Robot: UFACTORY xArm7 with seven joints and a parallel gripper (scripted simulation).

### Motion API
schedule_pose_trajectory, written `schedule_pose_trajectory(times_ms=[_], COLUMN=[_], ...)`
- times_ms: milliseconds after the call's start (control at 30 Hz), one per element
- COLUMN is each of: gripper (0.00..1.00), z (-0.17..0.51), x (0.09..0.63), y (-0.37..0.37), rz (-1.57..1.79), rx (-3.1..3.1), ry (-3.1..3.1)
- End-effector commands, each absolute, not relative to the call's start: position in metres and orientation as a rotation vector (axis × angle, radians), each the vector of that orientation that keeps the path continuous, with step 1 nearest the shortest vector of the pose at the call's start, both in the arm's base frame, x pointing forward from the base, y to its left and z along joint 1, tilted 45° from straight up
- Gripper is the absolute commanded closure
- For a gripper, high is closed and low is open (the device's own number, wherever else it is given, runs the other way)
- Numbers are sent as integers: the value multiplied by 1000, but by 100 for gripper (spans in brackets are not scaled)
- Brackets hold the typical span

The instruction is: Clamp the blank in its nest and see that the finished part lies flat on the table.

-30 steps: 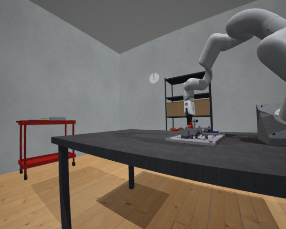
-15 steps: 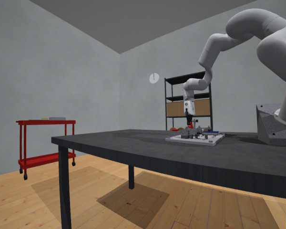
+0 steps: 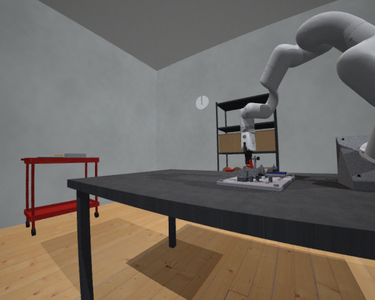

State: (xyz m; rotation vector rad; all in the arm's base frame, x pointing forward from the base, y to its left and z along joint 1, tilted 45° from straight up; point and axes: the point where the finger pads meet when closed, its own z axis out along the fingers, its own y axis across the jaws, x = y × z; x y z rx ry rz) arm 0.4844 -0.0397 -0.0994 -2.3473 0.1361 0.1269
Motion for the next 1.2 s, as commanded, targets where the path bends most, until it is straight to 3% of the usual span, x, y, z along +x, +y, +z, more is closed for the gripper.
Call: schedule_pose_trajectory(times_ms=[0, 1167], gripper=[100, 100], z=[-100, -102], x=[486, 485], y=[-41, -39], rz=[122, 122], rx=[-2350, -2350], ry=[138, 138])
